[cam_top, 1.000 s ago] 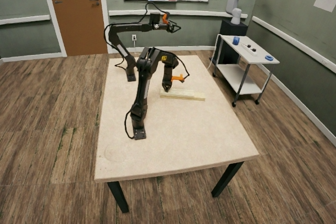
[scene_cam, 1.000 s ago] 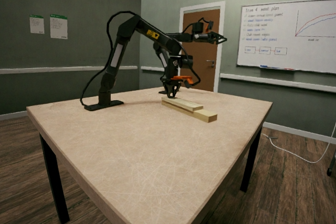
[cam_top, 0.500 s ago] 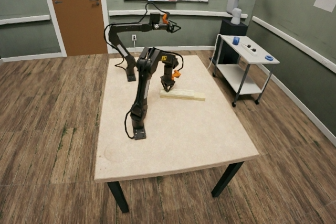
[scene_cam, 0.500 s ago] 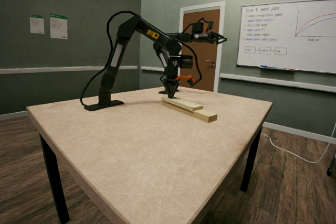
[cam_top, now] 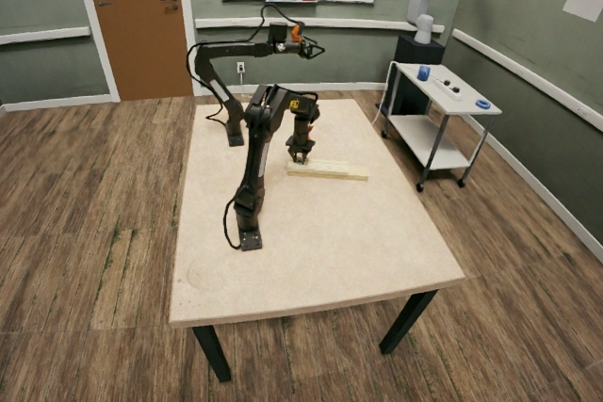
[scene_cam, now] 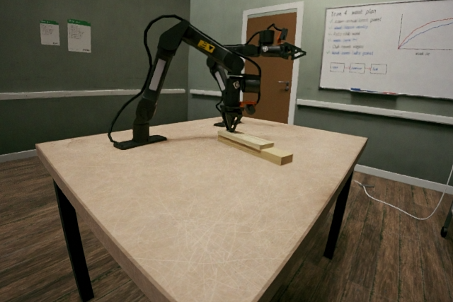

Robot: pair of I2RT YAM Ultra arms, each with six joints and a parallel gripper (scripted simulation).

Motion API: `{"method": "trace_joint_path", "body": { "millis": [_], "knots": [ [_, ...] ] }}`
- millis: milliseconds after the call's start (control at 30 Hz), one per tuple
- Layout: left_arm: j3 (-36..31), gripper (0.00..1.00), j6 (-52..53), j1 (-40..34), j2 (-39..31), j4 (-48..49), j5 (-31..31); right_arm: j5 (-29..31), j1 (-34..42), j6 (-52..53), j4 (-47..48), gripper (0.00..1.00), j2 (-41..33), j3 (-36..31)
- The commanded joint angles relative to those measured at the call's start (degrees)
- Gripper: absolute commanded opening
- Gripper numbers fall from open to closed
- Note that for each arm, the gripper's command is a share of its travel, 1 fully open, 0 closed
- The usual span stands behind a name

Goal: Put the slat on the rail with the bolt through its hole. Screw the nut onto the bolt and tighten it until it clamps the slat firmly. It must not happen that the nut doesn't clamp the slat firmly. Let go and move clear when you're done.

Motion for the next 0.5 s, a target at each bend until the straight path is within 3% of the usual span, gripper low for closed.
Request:
{"method": "trace_joint_path", "body": {
  "millis": [0,33,467],
  "knots": [
    [0.3,1.00,0.0,0.0,-0.1,0.3,0.0,0.4,0.5,-9.3,-0.8,0.34,-1.1,1.8],
    [0.3,1.00,0.0,0.0,-0.1,0.3,0.0,0.4,0.5,-15.8,-0.7,0.34,-1.1,1.8],
    [0.3,1.00,0.0,0.0,-0.1,0.3,0.0,0.6,0.6,-49.1,-1.0,0.34,-1.3,1.9]
  ]
}}
